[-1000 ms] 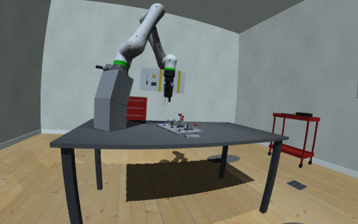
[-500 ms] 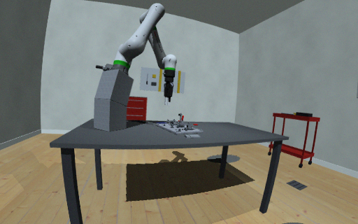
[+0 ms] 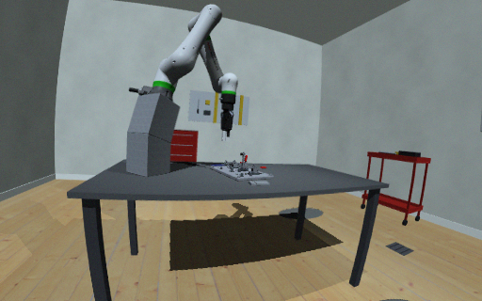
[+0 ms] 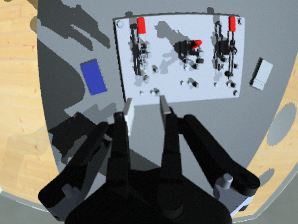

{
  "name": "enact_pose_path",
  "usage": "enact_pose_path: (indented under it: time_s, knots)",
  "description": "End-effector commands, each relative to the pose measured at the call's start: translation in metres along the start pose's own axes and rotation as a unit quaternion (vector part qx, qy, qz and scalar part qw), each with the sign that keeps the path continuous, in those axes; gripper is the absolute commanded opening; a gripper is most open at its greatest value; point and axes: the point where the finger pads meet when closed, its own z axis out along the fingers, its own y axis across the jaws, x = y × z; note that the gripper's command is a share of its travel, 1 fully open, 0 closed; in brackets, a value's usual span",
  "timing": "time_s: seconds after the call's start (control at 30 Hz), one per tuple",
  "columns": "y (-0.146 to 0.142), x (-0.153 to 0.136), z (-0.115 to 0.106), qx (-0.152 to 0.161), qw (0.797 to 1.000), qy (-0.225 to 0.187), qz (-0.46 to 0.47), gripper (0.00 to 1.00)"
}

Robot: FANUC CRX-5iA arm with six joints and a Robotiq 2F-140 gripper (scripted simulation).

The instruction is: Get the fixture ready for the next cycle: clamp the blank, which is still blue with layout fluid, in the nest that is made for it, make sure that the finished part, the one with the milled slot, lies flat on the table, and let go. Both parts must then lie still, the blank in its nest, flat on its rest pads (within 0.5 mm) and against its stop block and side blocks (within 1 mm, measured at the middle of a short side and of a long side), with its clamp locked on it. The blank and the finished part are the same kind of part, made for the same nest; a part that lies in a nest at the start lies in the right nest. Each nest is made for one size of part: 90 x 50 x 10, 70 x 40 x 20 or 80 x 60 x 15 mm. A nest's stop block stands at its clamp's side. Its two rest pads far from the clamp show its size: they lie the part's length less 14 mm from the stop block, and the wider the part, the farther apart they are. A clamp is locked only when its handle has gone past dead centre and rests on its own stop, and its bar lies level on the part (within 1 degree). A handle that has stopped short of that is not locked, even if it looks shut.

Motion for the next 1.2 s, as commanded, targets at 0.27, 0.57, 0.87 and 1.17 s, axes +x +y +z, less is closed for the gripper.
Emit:
enact_pose_path:
  time_s: [0.27,0.57,0.87,1.17]
  knots:
    - [0.000,0.000,0.000,0.000,1.000,0.000,0.000,0.28]
    - [0.000,0.000,0.000,0.000,1.000,0.000,0.000,0.28]
    - [0.000,0.000,0.048,0.000,1.000,0.000,0.000,0.28]
    - [0.000,0.001,0.060,0.000,1.000,0.000,0.000,0.28]
